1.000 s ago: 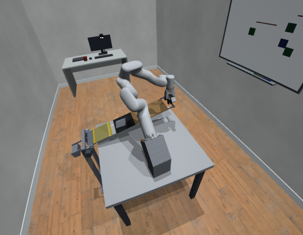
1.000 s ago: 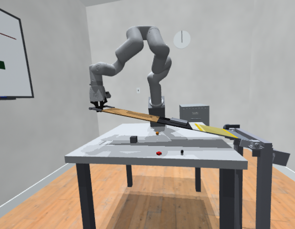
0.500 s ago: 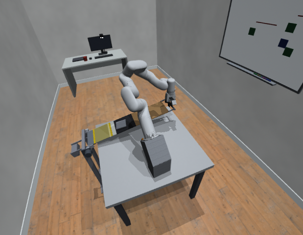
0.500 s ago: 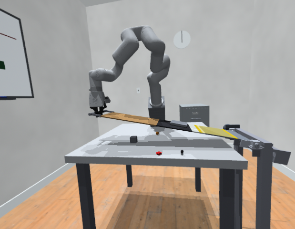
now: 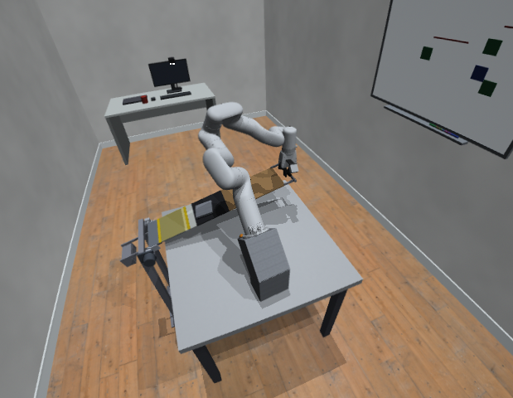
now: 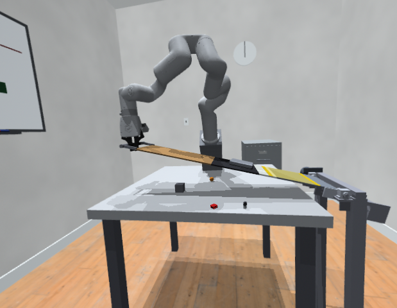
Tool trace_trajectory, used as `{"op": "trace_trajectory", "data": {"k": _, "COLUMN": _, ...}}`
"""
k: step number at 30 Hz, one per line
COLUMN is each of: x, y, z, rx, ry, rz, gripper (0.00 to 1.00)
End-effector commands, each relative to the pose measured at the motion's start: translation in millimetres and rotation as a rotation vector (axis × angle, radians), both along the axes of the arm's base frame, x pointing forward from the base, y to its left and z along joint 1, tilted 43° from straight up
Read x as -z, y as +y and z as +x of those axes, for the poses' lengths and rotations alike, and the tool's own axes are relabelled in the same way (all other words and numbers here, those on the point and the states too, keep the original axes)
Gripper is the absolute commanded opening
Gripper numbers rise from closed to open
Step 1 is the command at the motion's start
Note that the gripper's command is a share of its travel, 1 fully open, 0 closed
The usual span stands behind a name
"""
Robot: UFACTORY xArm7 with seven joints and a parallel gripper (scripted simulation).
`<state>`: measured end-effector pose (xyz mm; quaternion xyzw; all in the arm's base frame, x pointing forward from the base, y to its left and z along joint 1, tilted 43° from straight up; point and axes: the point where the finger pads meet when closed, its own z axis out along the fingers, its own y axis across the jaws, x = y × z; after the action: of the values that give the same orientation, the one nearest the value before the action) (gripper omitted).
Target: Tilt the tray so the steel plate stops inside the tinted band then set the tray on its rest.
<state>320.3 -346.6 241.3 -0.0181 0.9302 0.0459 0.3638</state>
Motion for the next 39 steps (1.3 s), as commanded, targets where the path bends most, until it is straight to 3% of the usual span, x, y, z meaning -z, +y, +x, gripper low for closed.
{"op": "trace_trajectory", "data": {"k": 1, "x": 17.0, "y": -5.9, "z": 14.6, "rx": 0.023, "ry": -0.004, "rz": -0.015, "gripper": 0.0}}
{"op": "trace_trajectory", "data": {"k": 24, "x": 18.4, "y": -6.2, "z": 16.0, "rx": 0.023, "ry": -0.004, "rz": -0.015, "gripper": 0.0}}
{"op": "trace_trajectory", "data": {"k": 28, "x": -29.3, "y": 4.5, "z": -28.3, "rx": 0.023, "ry": -0.004, "rz": -0.015, "gripper": 0.0}}
{"op": "trace_trajectory", "data": {"k": 30, "x": -39.4, "y": 7.6, "z": -37.7, "rx": 0.023, "ry": -0.004, "rz": -0.015, "gripper": 0.0}}
{"op": "trace_trajectory", "data": {"k": 31, "x": -39.3, "y": 7.4, "z": -37.6, "rx": 0.023, "ry": -0.004, "rz": -0.015, "gripper": 0.0}}
{"op": "trace_trajectory", "data": {"k": 35, "x": 8.4, "y": -4.3, "z": 6.7, "rx": 0.023, "ry": -0.004, "rz": -0.015, "gripper": 0.0}}
{"op": "trace_trajectory", "data": {"k": 39, "x": 12.1, "y": -5.0, "z": 10.1, "rx": 0.023, "ry": -0.004, "rz": -0.015, "gripper": 0.0}}
